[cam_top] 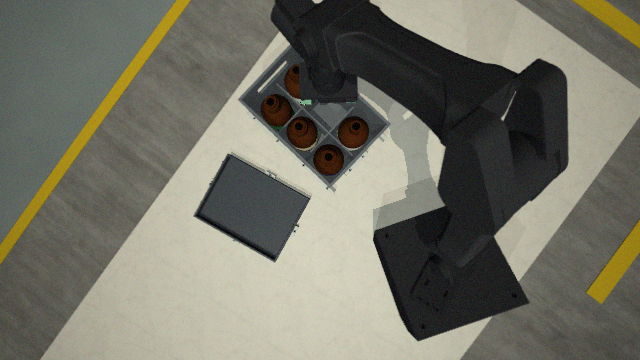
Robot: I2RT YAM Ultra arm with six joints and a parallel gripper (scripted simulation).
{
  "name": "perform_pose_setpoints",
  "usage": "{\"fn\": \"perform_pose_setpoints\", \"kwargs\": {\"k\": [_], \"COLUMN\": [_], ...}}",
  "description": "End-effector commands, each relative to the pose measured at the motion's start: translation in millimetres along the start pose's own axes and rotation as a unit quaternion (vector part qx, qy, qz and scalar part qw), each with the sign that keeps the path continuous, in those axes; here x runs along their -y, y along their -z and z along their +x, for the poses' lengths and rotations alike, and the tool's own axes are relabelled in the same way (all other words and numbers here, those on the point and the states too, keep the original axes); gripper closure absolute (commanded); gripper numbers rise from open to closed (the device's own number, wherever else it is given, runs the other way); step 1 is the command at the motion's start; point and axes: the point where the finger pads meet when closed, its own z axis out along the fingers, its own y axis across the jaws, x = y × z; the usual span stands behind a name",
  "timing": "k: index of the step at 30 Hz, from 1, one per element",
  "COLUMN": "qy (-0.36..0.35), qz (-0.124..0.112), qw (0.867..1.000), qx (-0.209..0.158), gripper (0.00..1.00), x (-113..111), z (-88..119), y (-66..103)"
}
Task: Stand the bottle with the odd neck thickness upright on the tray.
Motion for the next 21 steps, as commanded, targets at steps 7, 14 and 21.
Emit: {"fn": "perform_pose_setpoints", "kwargs": {"k": [7,14,21], "qy": [-0.003,-0.004,-0.004], "qz": [-0.013,-0.018,-0.018], "qw": [1.000,0.999,0.999], "qx": [0.021,0.027,0.027], "gripper": [0.39,0.39,0.39], "x": [-4.6,-6.5,-6.5], "z": [-13.6,-17.4,-17.4], "y": [16.6,18.4,18.4]}}
